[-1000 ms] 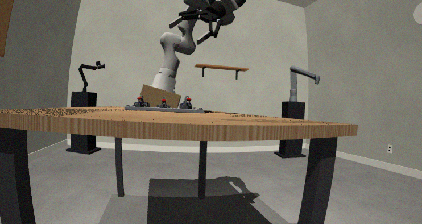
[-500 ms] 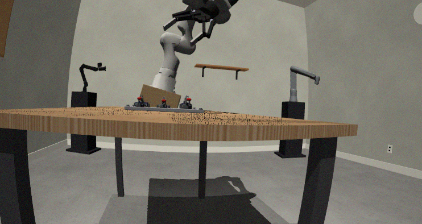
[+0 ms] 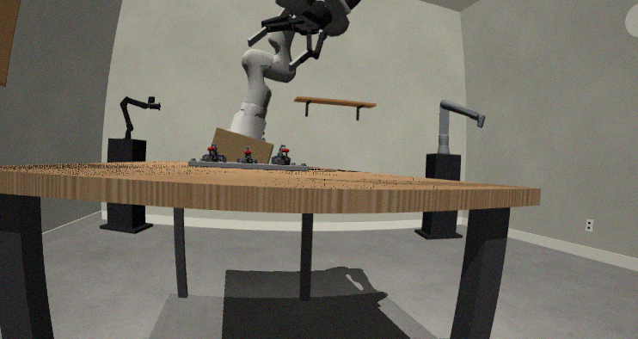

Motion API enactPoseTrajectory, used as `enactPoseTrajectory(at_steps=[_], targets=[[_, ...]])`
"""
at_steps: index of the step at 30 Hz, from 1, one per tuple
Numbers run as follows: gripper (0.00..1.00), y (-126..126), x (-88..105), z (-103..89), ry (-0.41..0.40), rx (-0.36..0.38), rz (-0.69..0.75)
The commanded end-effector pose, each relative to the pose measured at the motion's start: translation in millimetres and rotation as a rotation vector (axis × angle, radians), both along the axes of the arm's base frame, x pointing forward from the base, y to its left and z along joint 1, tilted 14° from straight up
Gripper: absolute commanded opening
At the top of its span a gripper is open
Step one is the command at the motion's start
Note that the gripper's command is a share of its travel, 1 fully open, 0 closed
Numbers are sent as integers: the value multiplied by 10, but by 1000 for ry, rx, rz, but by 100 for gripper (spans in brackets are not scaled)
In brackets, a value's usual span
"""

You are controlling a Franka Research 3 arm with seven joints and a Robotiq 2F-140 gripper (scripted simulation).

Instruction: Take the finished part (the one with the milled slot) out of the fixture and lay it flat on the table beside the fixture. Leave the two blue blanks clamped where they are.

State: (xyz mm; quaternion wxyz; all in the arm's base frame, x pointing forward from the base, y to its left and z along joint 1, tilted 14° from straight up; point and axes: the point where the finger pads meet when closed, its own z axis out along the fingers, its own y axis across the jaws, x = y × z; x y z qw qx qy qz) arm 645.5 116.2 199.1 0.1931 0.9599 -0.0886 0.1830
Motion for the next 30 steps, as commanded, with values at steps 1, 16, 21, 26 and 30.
enactPoseTrajectory(at_steps=[1, 16, 21, 26, 30], targets=[[100, -177, -213, -89, 69, 32, 34], [100, -177, -213, -89, 69, 32, 34], [100, -177, -213, -89, 69, 32, 34], [100, -340, -437, -182, 129, 69, 58], [100, -340, -437, -182, 129, 69, 58]])
